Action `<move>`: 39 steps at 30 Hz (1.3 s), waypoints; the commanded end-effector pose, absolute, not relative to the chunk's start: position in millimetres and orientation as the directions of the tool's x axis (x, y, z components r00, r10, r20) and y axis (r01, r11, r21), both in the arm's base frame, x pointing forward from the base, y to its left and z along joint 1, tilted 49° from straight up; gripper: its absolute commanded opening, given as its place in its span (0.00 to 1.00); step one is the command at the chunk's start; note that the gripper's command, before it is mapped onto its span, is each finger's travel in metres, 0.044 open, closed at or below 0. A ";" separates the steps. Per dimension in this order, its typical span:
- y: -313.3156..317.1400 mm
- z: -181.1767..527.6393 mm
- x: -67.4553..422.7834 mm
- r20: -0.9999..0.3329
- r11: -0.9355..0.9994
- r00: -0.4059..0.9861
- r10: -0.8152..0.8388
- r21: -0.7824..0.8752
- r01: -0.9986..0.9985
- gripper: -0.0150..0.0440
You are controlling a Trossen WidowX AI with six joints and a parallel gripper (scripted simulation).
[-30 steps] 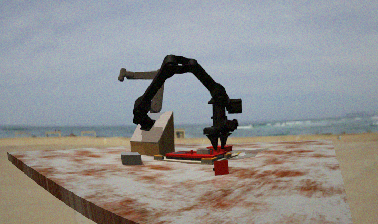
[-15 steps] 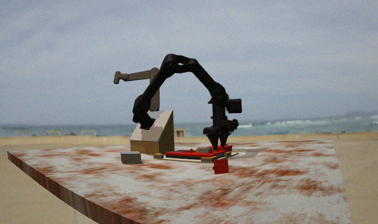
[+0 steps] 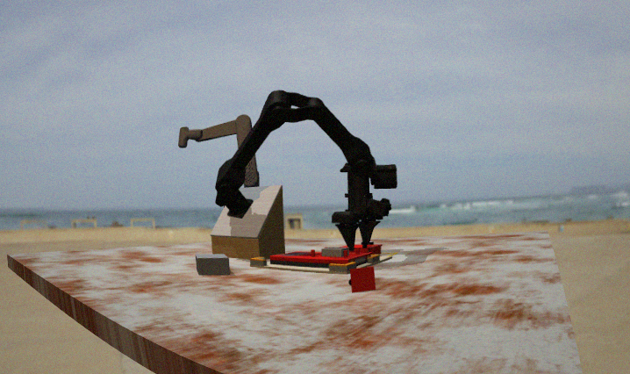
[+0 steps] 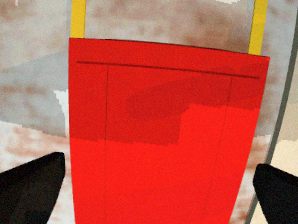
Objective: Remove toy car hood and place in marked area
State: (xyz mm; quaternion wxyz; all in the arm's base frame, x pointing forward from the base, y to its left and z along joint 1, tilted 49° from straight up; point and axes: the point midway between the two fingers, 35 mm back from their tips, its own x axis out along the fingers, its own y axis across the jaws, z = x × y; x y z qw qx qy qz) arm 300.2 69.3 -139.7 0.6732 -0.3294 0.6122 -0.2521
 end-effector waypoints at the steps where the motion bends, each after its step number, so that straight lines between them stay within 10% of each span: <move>1: 92.4 -124.0 299.8 -0.665 0.664 0.135 -0.734 -0.745 -0.061 1.00; 39: 120.9 -97.5 292.5 -0.661 0.660 0.138 -0.738 -0.749 -0.060 1.00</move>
